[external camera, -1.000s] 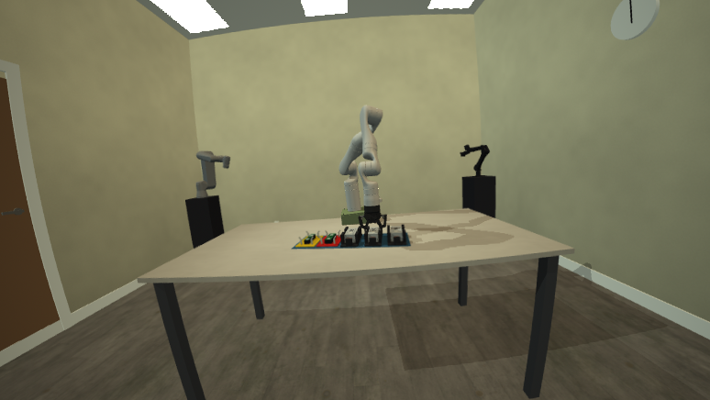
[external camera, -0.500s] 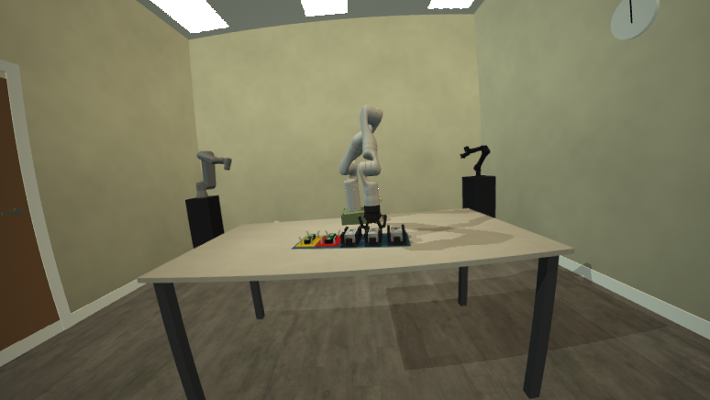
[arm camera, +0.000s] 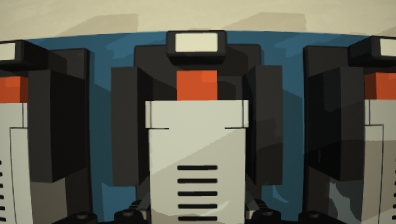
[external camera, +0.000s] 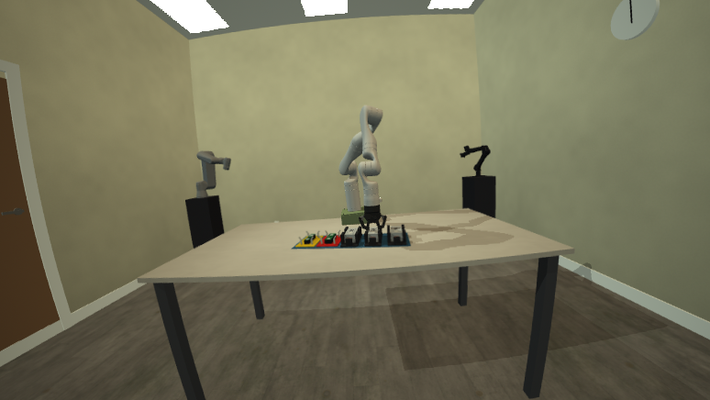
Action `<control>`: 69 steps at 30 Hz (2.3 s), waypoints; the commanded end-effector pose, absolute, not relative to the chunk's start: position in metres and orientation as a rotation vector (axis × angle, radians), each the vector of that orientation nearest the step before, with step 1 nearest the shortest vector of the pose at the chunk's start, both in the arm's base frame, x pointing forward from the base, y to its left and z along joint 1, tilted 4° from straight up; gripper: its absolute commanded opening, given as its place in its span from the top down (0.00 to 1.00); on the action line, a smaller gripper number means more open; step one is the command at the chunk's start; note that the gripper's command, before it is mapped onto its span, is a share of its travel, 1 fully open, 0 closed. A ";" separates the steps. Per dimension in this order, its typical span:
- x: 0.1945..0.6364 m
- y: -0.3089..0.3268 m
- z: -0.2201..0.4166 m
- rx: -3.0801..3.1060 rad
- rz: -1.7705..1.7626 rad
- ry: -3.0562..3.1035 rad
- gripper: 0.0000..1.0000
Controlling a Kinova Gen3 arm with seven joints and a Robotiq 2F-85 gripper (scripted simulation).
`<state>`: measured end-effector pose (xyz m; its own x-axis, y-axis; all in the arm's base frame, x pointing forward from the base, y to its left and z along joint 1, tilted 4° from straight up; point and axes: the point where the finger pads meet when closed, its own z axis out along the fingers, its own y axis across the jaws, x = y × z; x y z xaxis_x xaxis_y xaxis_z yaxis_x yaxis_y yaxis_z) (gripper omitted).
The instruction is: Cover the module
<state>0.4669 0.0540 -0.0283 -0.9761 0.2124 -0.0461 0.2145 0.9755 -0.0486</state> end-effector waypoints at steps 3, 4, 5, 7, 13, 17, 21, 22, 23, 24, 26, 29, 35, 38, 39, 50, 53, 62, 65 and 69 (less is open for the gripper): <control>0.467 0.054 -0.028 0.333 -0.082 3.081 1.00; 0.467 0.054 -0.028 0.333 -0.082 3.081 1.00; 0.467 0.054 -0.028 0.333 -0.082 3.081 1.00; 0.467 0.054 -0.028 0.333 -0.082 3.081 1.00; 0.467 0.054 -0.028 0.333 -0.082 3.081 1.00; 0.467 0.054 -0.028 0.333 -0.082 3.081 1.00; 0.467 0.054 -0.028 0.333 -0.082 3.081 1.00; 0.467 0.054 -0.028 0.333 -0.082 3.081 1.00; 0.467 0.054 -0.028 0.333 -0.082 3.081 1.00; 0.467 0.054 -0.028 0.333 -0.082 3.081 1.00; 0.467 0.054 -0.028 0.333 -0.082 3.081 1.00; 0.467 0.054 -0.028 0.333 -0.082 3.081 1.00; 0.467 0.055 -0.016 0.333 -0.082 3.081 1.00; 0.467 0.055 -0.007 0.333 -0.082 3.081 1.00; 0.467 0.056 -0.004 0.333 -0.082 3.081 1.00; 0.466 0.056 0.008 0.333 -0.082 3.081 1.00; 0.466 0.057 0.017 0.333 -0.082 3.081 1.00; 0.465 0.058 0.032 0.333 -0.082 3.081 1.00; 0.465 0.058 0.032 0.333 -0.082 3.081 1.00; 0.465 0.058 0.032 0.333 -0.082 3.081 0.99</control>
